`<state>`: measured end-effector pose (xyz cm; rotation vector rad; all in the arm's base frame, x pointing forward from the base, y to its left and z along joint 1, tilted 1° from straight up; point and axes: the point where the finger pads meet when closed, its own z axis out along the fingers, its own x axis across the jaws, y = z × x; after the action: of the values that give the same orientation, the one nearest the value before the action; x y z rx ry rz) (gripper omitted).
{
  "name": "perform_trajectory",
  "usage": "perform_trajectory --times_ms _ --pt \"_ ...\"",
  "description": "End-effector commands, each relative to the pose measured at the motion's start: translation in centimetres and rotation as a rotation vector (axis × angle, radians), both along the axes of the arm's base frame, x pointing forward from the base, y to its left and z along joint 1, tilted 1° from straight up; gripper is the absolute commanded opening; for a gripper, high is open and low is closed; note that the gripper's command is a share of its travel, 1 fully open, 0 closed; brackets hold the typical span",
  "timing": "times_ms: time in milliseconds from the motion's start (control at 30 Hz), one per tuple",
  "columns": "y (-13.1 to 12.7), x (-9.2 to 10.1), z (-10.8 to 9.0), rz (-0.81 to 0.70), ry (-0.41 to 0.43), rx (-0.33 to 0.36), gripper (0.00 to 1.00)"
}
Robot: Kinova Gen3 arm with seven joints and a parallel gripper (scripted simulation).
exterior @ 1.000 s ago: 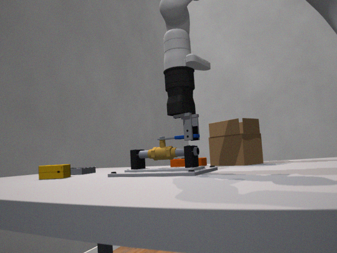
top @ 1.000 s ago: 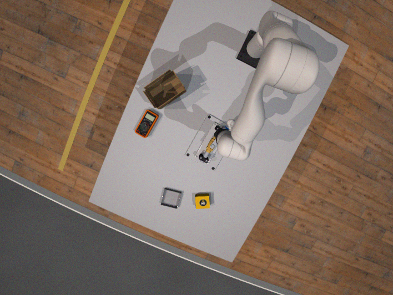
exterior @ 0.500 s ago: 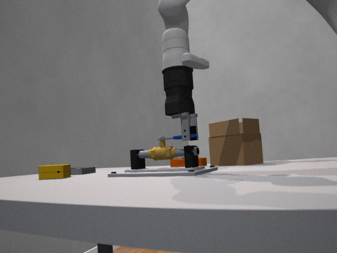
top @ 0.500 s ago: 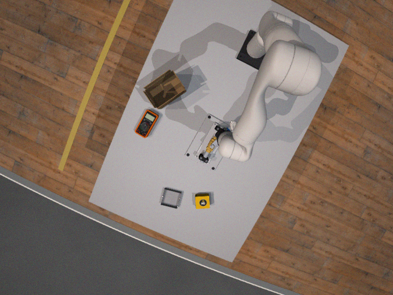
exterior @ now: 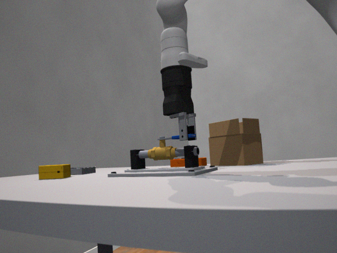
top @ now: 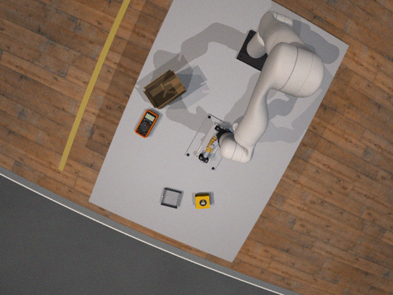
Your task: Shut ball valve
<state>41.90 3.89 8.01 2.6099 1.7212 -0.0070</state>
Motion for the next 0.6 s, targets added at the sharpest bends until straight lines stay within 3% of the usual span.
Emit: perform_trajectory --times_ms 0,567 --pt "0.11 0.10 0.08 -0.006 -0.003 0.001 0.00" --pt "0.86 0.47 0.07 -0.098 -0.004 0.001 0.00"
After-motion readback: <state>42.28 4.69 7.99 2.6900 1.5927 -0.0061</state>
